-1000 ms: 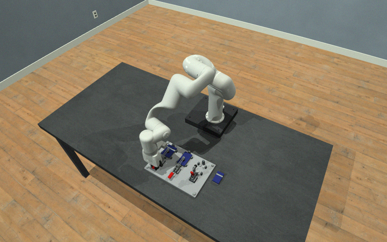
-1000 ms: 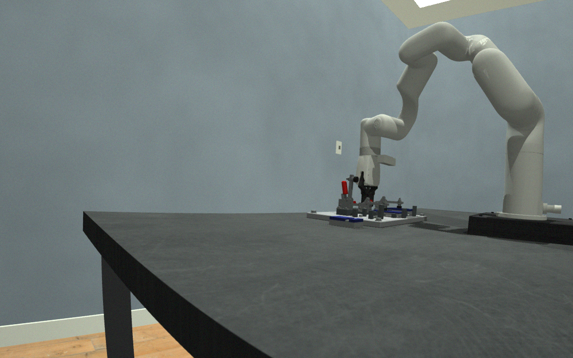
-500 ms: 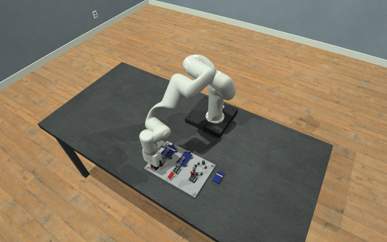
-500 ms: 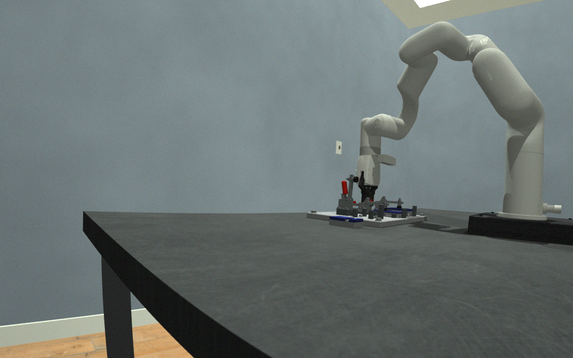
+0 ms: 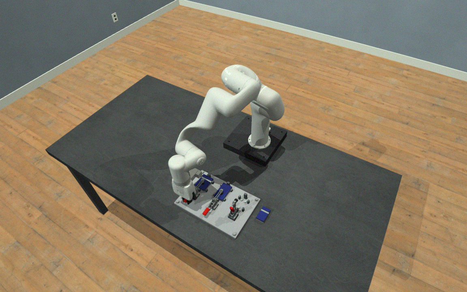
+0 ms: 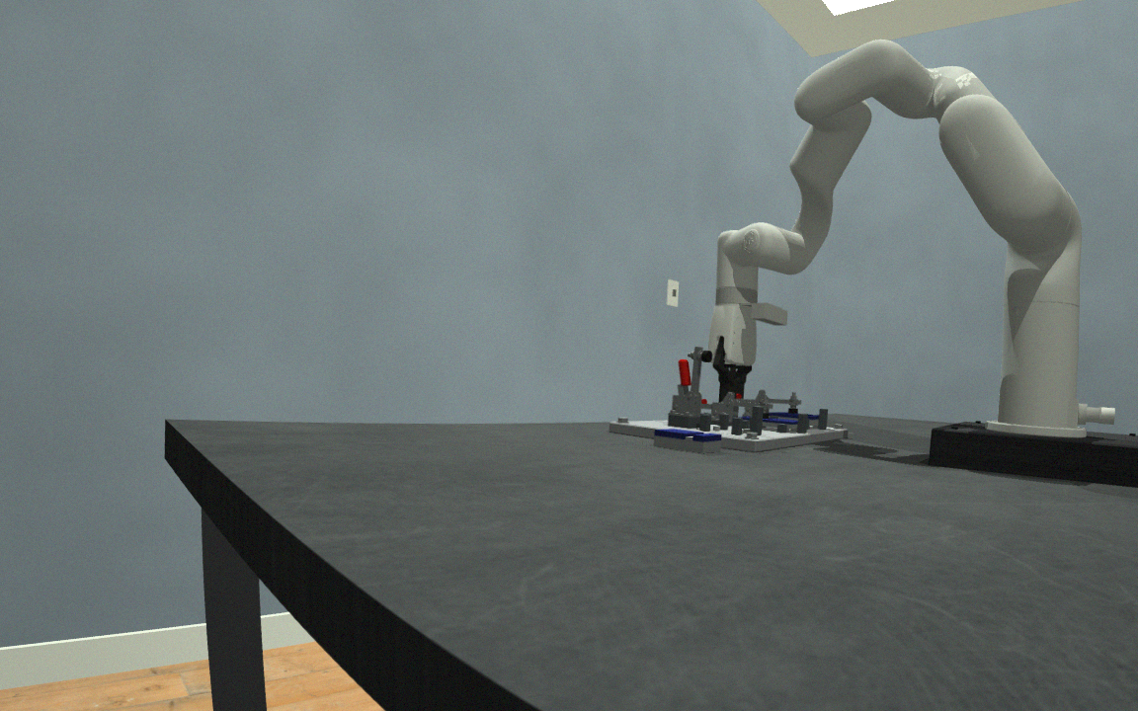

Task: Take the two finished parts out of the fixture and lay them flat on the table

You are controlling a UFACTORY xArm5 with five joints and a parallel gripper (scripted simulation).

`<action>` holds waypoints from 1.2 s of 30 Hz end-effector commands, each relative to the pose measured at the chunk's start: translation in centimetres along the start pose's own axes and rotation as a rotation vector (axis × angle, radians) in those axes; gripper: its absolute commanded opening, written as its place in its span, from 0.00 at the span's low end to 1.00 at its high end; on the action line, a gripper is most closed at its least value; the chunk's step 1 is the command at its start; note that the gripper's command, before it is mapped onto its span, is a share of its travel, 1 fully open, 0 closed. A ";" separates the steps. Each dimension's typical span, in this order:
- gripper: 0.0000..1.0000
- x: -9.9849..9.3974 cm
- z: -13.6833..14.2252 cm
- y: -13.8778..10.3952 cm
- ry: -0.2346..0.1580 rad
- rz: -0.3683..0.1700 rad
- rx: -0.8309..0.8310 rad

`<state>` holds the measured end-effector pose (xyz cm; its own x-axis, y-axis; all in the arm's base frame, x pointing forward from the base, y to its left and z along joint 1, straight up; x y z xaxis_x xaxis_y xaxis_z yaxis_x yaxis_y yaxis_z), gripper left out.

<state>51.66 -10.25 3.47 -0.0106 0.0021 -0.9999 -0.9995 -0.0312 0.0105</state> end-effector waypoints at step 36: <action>0.00 -2.2 0.0 1.8 0.001 -0.004 0.000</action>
<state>49.98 -10.27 5.45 -0.0085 0.0017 -1.0000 -0.9995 -0.0315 0.0084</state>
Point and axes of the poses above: the point where the finger pads meet when closed, its own x axis out along the fingers, its own z axis across the jaws, y = z × x, the point moved 2 cm from there along -x, back along the fingers, and after that the axes turned 1 degree about -x, right-handed, at the moved point
